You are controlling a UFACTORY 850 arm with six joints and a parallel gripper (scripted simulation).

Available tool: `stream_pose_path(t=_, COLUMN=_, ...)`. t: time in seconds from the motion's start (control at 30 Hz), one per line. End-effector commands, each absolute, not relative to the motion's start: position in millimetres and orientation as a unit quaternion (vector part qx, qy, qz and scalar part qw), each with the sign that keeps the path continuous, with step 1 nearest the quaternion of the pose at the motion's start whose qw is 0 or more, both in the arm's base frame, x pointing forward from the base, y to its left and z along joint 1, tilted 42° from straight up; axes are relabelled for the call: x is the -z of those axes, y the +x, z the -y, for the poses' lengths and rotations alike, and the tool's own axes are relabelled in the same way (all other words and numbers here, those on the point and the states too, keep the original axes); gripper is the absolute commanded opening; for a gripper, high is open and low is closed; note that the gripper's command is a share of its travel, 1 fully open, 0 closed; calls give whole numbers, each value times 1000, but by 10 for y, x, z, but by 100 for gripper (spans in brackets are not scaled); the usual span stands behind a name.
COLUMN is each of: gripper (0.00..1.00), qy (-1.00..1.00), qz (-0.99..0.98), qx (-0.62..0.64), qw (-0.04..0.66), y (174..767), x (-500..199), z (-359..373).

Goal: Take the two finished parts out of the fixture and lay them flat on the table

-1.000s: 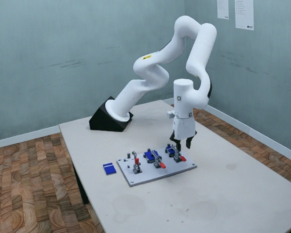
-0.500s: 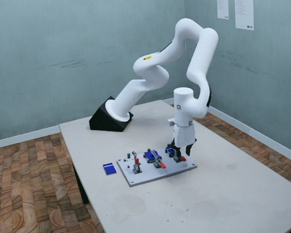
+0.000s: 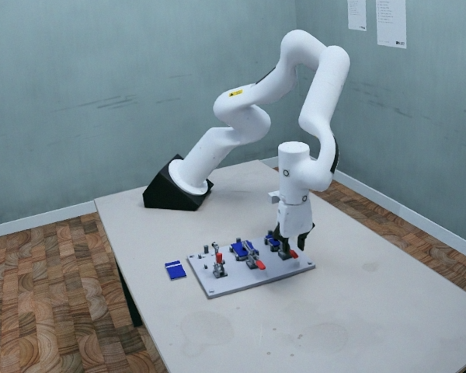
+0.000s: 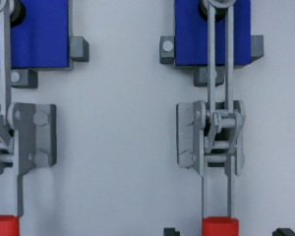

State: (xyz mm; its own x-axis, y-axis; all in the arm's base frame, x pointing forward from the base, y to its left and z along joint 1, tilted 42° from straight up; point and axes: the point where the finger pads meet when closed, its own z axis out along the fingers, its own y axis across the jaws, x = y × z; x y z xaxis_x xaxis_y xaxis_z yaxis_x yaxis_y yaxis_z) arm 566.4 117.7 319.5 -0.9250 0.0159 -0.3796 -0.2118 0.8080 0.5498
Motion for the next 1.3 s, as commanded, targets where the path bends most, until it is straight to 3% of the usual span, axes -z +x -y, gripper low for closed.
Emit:
stream_pose_path(t=0.0, gripper=48, qy=-53, qz=-932, qx=-305, qw=187, y=5668, x=-3203, z=-1174)
stream_pose_path(t=1.27, gripper=48, qy=-52, qz=-932, qx=-305, qw=187, y=5764, x=-2999, z=-1338)
